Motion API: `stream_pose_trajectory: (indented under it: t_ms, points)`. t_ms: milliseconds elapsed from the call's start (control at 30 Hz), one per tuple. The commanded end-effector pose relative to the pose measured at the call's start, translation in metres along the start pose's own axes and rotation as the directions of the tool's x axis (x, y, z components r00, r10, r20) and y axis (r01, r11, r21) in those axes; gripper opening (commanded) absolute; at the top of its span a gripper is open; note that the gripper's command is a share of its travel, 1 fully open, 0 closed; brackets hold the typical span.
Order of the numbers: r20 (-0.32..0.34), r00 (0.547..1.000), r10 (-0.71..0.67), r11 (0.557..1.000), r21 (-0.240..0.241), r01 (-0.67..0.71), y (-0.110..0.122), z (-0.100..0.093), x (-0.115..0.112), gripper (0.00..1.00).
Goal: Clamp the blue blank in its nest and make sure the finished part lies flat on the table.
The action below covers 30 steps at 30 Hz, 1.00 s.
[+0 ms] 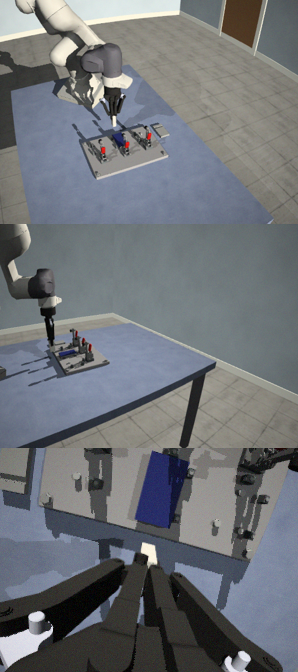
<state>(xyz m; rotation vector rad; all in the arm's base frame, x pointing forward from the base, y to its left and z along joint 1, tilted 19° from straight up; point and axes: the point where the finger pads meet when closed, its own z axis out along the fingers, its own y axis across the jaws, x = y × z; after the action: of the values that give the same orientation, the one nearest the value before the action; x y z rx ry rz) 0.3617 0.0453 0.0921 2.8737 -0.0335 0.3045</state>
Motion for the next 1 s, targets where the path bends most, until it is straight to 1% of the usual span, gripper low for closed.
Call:
stream_pose_trajectory:
  t_ms: [0,200,300,967]
  points:
    - [-0.004,1.0,0.018,1.0,0.002,-0.018,-0.001,0.004,0.001,0.0]
    - [-0.004,1.0,0.018,1.0,0.002,-0.018,-0.001,0.024,0.001,0.0]
    - [-0.004,1.0,0.018,1.0,0.002,-0.018,-0.001,0.03,0.001,0.0]
    - [-0.004,1.0,0.011,1.0,0.002,-0.011,-0.001,0.031,0.001,0.0]
